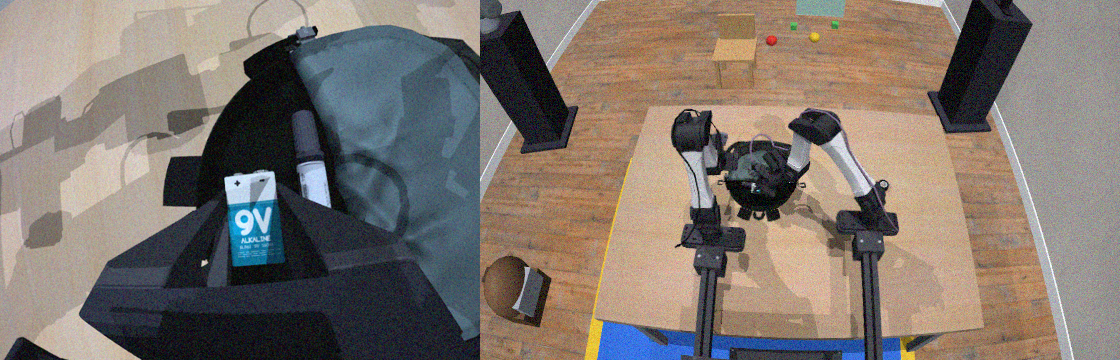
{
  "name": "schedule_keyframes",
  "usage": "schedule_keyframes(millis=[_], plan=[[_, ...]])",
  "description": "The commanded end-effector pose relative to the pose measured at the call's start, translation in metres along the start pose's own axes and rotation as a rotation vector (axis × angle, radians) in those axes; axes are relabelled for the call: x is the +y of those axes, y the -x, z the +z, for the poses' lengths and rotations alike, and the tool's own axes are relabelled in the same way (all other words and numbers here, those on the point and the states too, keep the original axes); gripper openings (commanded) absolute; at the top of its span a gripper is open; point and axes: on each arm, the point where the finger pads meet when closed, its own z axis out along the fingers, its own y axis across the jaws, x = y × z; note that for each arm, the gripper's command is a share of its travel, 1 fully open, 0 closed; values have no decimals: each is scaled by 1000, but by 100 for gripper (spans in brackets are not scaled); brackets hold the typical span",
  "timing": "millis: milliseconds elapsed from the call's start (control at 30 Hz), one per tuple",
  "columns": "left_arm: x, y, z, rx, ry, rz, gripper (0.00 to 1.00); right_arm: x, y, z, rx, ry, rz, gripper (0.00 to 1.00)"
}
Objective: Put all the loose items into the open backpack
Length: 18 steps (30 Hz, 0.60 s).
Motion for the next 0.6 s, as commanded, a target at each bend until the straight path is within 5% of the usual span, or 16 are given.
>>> schedule_keyframes(millis=[0, 367, 567], plan=[[0, 8, -2, -25, -9, 6, 90, -2, 12, -2, -25, -3, -12, 20], [0, 8, -2, -25, -9, 6, 90, -3, -9, 21, -24, 2, -12, 20], [0, 8, -2, -25, -9, 6, 90, -7, 3, 18, -46, -7, -17, 20]])
